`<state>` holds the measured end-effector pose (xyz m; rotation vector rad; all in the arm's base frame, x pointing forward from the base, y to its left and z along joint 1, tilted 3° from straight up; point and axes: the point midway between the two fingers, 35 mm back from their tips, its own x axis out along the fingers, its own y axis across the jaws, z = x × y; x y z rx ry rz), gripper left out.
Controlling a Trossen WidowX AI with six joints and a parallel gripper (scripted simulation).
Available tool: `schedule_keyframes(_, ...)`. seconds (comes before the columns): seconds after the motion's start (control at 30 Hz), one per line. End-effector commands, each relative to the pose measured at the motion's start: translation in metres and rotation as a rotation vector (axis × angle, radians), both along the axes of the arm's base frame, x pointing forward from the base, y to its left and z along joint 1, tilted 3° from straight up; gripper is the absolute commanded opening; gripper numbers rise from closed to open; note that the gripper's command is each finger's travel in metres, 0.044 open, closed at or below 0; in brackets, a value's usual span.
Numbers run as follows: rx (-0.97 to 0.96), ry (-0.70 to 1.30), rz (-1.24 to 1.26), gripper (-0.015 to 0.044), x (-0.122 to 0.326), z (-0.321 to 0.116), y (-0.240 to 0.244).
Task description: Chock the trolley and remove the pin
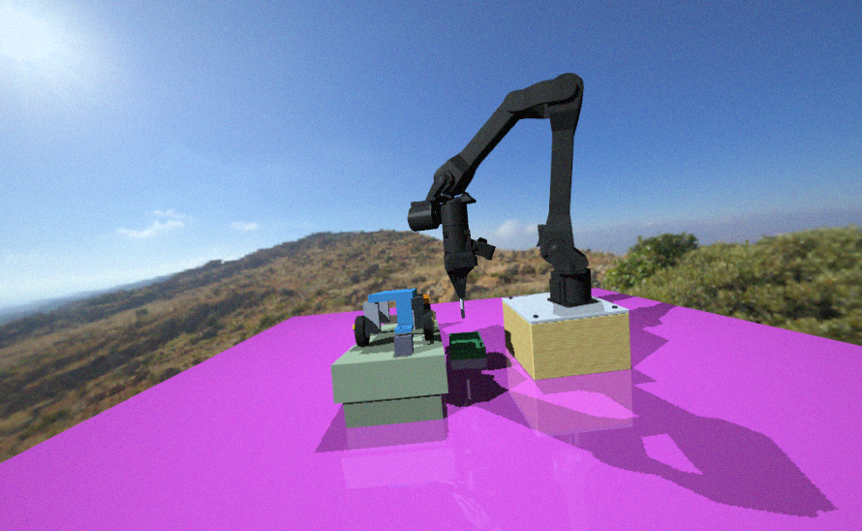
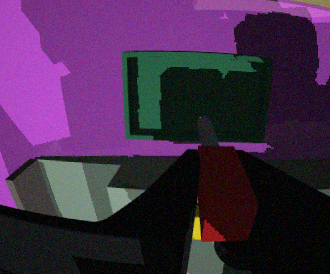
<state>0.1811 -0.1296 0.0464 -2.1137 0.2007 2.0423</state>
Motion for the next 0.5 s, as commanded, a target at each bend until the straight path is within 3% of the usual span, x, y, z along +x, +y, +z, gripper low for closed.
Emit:
schedule_keyframes(0.0,-0.04,0.015,-0.005,0.0,-0.001,-0.005,0.0)
schedule_keyframes(0.2,-0.154,0.039,-0.008,0.0,-0.001,-0.025,-0.007)
schedule_keyframes(0.47,-0.163,0.041,-0.009,0.0,-0.003,-0.051,-0.018)
